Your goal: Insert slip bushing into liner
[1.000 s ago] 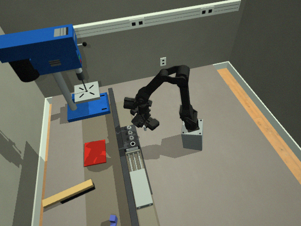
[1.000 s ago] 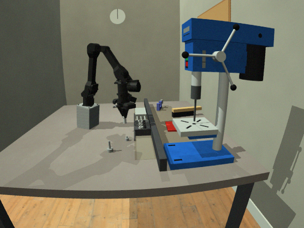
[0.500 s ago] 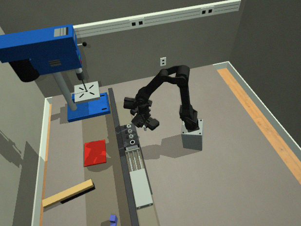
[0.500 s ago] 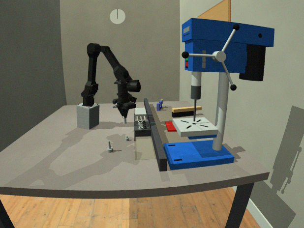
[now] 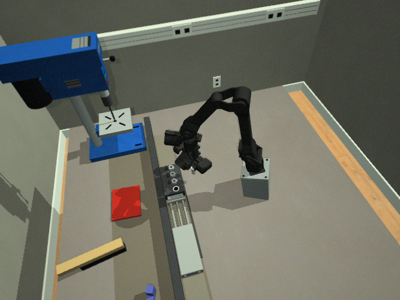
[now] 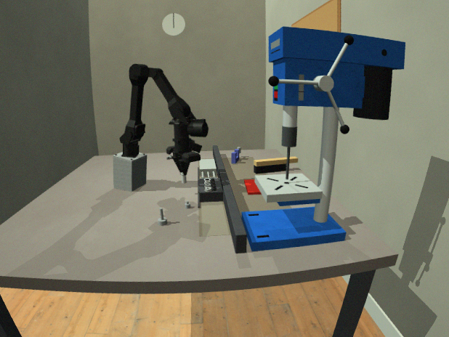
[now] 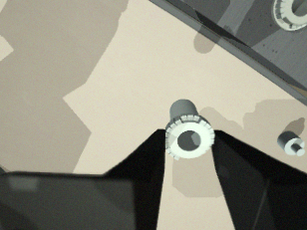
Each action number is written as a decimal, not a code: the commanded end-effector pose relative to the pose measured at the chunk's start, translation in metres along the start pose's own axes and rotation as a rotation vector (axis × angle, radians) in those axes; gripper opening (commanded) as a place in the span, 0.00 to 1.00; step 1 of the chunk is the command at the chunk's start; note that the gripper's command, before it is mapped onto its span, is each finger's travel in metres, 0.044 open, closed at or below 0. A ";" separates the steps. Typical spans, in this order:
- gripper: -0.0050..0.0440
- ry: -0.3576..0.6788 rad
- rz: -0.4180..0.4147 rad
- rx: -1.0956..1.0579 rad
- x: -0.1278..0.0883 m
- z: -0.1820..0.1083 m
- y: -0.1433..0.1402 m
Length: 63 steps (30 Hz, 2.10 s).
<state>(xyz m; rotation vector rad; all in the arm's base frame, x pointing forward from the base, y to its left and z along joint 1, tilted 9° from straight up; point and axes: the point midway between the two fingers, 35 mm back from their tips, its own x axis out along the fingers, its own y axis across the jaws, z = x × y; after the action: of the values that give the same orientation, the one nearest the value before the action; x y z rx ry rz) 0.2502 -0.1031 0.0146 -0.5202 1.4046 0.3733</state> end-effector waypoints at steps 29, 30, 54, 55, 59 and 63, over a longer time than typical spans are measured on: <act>0.00 -0.014 -0.020 -0.264 -0.011 0.055 0.030; 0.00 -0.013 -0.020 -0.298 -0.011 0.055 0.030; 0.00 -0.004 -0.020 -1.029 -0.009 0.055 0.030; 0.00 -0.004 -0.020 -1.036 -0.009 0.056 0.030; 0.00 -0.004 -0.020 -1.046 -0.009 0.060 0.028; 0.00 -0.003 -0.020 -1.045 -0.008 0.066 0.024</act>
<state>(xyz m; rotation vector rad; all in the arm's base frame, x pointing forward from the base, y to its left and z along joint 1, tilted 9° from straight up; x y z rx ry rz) 0.2802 -0.0458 0.0190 -1.3501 1.1300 1.1143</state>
